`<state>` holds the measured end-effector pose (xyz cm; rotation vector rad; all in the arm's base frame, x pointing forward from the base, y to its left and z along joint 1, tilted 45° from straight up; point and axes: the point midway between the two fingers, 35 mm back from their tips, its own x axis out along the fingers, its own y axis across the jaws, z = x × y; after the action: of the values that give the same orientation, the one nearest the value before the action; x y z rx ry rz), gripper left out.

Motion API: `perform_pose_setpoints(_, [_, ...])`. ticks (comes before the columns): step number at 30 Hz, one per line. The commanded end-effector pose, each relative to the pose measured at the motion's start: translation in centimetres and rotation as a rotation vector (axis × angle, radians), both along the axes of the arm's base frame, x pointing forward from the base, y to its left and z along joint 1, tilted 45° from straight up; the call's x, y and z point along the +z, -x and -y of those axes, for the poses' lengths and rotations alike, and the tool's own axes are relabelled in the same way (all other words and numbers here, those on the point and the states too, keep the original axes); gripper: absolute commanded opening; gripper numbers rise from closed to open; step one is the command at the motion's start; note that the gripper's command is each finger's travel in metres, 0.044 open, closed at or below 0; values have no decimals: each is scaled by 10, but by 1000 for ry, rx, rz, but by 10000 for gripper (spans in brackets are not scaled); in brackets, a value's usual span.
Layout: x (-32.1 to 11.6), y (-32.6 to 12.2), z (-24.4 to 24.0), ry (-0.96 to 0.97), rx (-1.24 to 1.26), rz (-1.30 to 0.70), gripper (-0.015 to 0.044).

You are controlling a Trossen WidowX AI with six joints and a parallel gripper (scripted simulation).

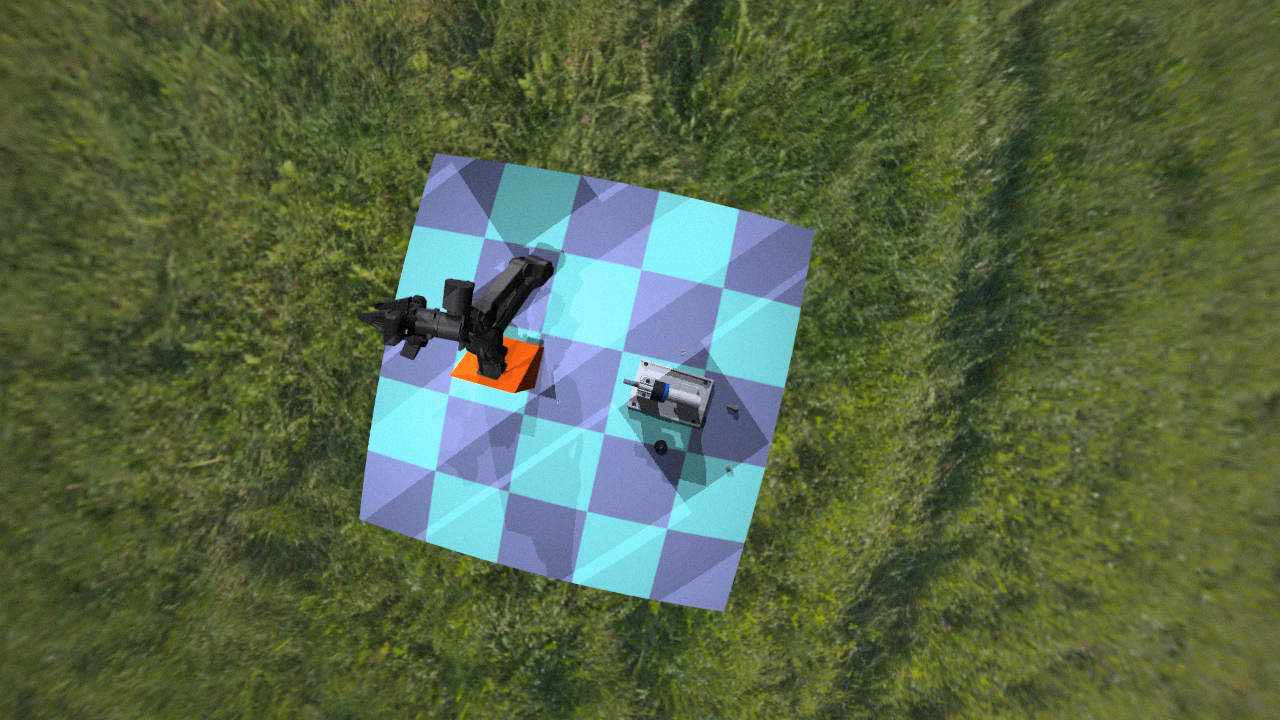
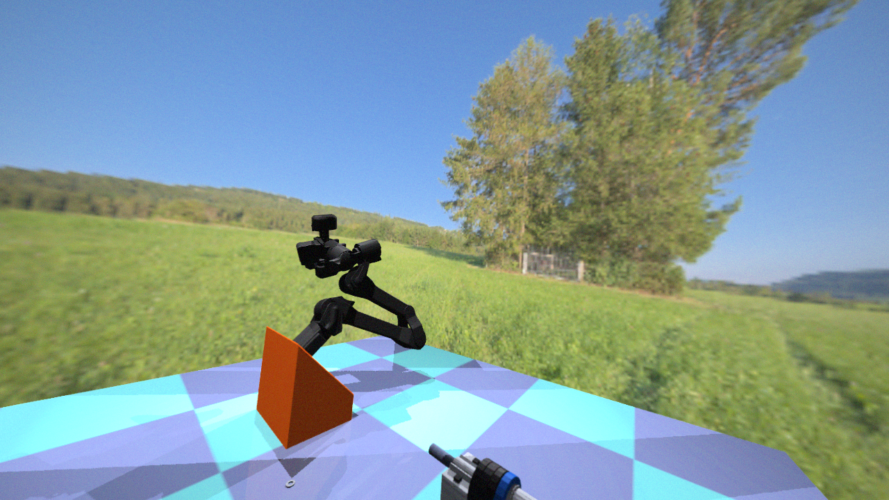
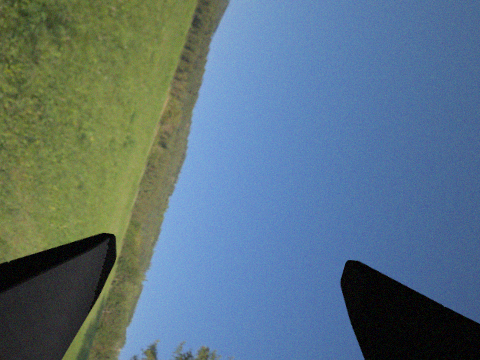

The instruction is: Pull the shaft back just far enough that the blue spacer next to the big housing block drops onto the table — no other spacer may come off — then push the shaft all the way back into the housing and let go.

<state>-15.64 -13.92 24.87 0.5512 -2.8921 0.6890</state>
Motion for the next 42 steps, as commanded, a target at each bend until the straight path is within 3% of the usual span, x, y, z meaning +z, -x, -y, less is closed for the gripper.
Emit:
perform_pose_setpoints(1, [0, -1, 2, -2, 11, -1, 426])
perform_pose_setpoints(9, [-8, -67, 86, -94, 500, -21, 440])
perform_pose_setpoints(20, [-43, -227, 144, -251, 1241, -6, 440])
perform_pose_setpoints(25, [-66, -302, 132, -318, 1554, 67, 440])
perform_pose_setpoints(31, [-86, -360, 107, -409, 1804, 105, 440])
perform_pose_setpoints(42, [-143, -473, -17, -745, 2419, 147, 440])
